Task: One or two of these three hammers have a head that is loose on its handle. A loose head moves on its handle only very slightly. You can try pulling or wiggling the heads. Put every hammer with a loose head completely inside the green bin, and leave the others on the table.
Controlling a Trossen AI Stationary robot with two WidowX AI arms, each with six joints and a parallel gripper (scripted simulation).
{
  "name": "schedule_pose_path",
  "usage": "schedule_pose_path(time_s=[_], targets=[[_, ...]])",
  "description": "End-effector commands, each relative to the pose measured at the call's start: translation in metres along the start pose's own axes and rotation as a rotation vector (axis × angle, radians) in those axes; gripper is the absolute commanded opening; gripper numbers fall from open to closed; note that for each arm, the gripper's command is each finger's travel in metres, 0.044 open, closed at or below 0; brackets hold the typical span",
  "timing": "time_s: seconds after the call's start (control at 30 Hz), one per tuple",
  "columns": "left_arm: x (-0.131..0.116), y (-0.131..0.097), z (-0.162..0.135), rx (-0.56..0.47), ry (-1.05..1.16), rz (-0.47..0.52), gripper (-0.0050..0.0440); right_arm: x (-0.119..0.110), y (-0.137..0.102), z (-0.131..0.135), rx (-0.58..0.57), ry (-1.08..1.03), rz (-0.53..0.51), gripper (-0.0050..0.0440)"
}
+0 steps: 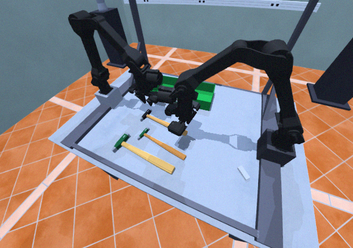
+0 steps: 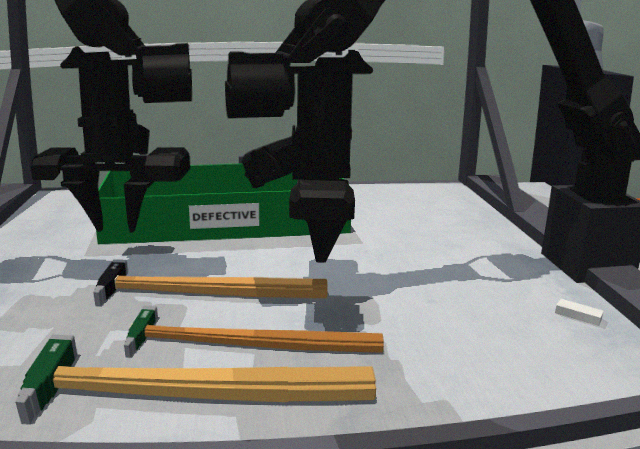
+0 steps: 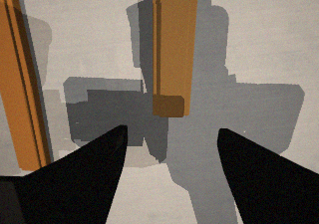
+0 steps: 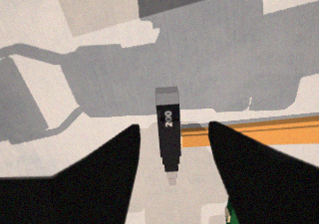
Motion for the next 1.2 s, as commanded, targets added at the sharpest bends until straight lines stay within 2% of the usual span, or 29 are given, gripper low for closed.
schedule_pose_path(time_s=[0.0, 0.1, 0.17, 0.33, 0.47, 0.6, 0.67, 0.8, 0.9, 1.0, 1.17], targets=[[0.005, -0.03, 0.006, 0.018, 0.0, -0.057, 0.0243, 0.002, -0.019, -0.004, -0.028, 0.011, -0.018, 0.024], [0.003, -0.03, 0.007, 0.005, 0.002, -0.069, 0.0243, 0.0, -0.017, -0.002, -0.026, 0.033, -0.022, 0.024], [-0.001, -0.031, 0.013, -0.037, 0.008, -0.127, 0.0243, -0.004, -0.014, 0.001, -0.027, 0.103, -0.033, 0.024], [-0.011, -0.049, 0.039, -0.142, 0.055, -0.398, 0.0243, -0.016, -0.009, 0.005, -0.062, 0.354, -0.086, 0.024], [-0.021, -0.065, 0.056, -0.172, 0.107, -0.589, 0.0243, -0.024, -0.006, 0.008, -0.084, 0.517, -0.12, 0.024], [-0.036, -0.084, 0.073, -0.171, 0.179, -0.789, 0.0243, -0.03, -0.003, 0.012, -0.106, 0.683, -0.155, 0.024], [-0.036, -0.084, 0.073, -0.171, 0.179, -0.789, 0.0243, -0.03, -0.003, 0.012, -0.106, 0.683, -0.155, 0.024], [-0.058, -0.107, 0.088, -0.13, 0.284, -1.015, 0.0243, -0.038, 0.002, 0.017, -0.135, 0.891, -0.194, 0.024], [-0.074, -0.122, 0.095, -0.084, 0.36, -1.147, 0.0243, -0.044, 0.006, 0.02, -0.161, 1.054, -0.225, 0.024], [-0.085, -0.13, 0.099, -0.049, 0.411, -1.222, 0.0243, -0.048, 0.009, 0.024, -0.183, 1.215, -0.259, 0.024], [-0.088, -0.132, 0.1, -0.042, 0.422, -1.244, 0.0243, -0.053, 0.015, 0.029, -0.213, 1.441, -0.307, 0.024]])
Point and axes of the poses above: on each arm, the point midway between the two fingers, 35 mm back from their tips, its own y axis out along the fingers, its own z axis across the jaws, x = y × z, the point moved 6 cm from there along -y, back along the fingers, and after that the axes turned 10 degrees about y, right-handed, at the moved point
